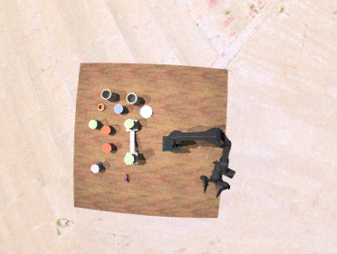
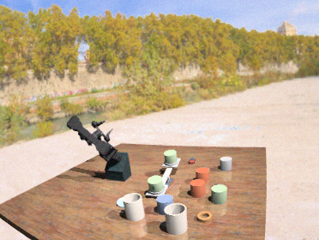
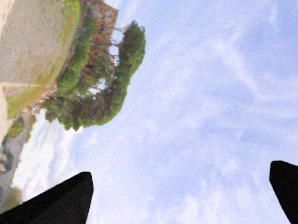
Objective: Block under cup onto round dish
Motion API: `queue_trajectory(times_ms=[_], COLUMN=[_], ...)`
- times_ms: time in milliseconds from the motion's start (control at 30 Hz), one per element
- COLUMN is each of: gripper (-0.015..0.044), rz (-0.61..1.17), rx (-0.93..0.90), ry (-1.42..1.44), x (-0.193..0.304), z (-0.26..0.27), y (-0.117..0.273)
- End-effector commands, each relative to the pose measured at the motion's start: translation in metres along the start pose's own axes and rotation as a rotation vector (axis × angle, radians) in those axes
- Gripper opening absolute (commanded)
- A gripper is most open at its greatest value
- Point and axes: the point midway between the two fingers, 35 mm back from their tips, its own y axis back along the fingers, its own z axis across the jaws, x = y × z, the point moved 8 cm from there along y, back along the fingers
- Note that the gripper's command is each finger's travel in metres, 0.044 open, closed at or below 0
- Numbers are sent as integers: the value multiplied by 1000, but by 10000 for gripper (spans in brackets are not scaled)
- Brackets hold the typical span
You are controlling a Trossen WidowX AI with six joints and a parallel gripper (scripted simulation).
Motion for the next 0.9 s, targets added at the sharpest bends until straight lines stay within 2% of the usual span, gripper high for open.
queue_trajectory(times_ms=[0,33,433,867], gripper=[426,440,440,440], rz=[1,6,135,329], rx=[-3,-12,-213,-396], ry=[-4,-16,-306,-629], x=[1,4,76,164], z=[0,-2,-17,-7], y=[-1,-4,-69,-124])
